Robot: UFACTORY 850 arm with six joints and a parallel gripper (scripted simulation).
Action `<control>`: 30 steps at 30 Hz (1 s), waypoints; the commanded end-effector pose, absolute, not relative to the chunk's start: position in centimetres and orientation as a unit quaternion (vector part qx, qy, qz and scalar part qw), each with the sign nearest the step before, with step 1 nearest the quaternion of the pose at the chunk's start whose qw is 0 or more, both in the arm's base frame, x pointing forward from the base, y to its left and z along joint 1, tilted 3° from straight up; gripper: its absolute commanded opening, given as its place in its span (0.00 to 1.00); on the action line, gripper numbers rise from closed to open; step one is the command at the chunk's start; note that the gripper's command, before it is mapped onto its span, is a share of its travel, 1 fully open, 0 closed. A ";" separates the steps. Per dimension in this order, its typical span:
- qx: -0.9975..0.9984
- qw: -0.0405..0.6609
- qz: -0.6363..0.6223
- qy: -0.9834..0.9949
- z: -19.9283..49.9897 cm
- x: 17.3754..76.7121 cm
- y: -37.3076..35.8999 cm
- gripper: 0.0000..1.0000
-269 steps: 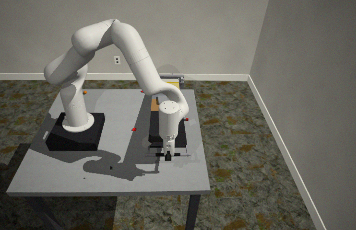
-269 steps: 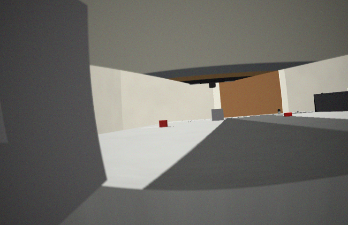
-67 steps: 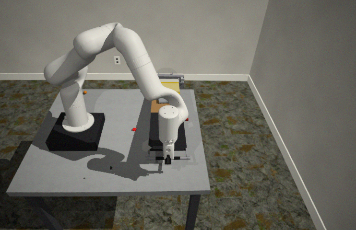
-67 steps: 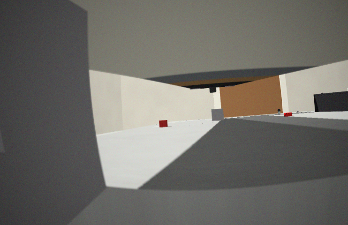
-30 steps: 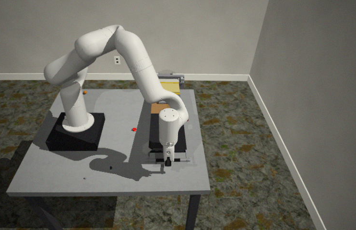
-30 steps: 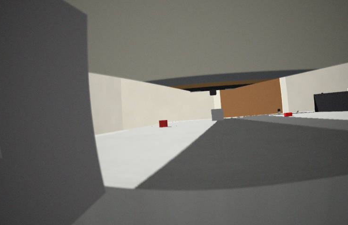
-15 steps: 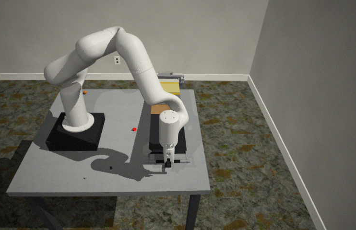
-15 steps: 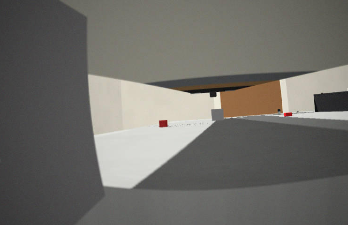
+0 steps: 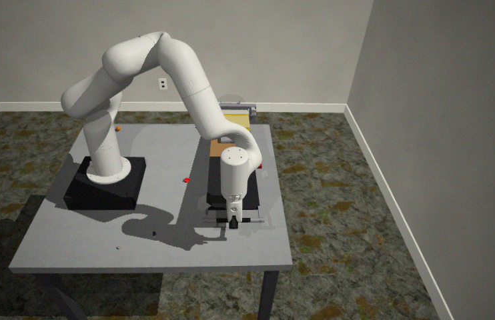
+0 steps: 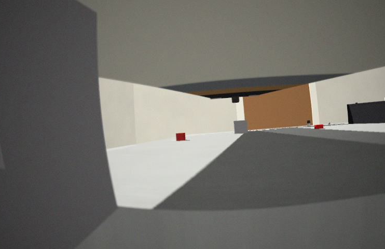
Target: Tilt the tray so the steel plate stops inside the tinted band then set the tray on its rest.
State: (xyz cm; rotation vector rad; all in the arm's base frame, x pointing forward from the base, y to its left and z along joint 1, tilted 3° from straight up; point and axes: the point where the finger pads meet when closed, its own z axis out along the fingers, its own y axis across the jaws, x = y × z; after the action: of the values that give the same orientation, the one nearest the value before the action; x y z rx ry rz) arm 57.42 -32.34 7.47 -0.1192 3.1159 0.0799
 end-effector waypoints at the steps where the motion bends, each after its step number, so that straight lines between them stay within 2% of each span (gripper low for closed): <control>1: -0.038 0.009 0.027 0.999 5.7 57.6 -32.5 0.00; 20: -0.038 0.009 0.027 0.999 4.9 57.7 -32.6 0.00; 26: -0.038 0.009 0.027 0.999 12.9 57.4 -31.9 0.00; 30: -0.038 0.009 0.027 0.999 7.2 57.6 -32.4 0.00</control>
State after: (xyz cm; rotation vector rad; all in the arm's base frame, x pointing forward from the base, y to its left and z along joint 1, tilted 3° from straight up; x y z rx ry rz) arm 57.47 -31.97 11.38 -0.1224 3.1224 0.0902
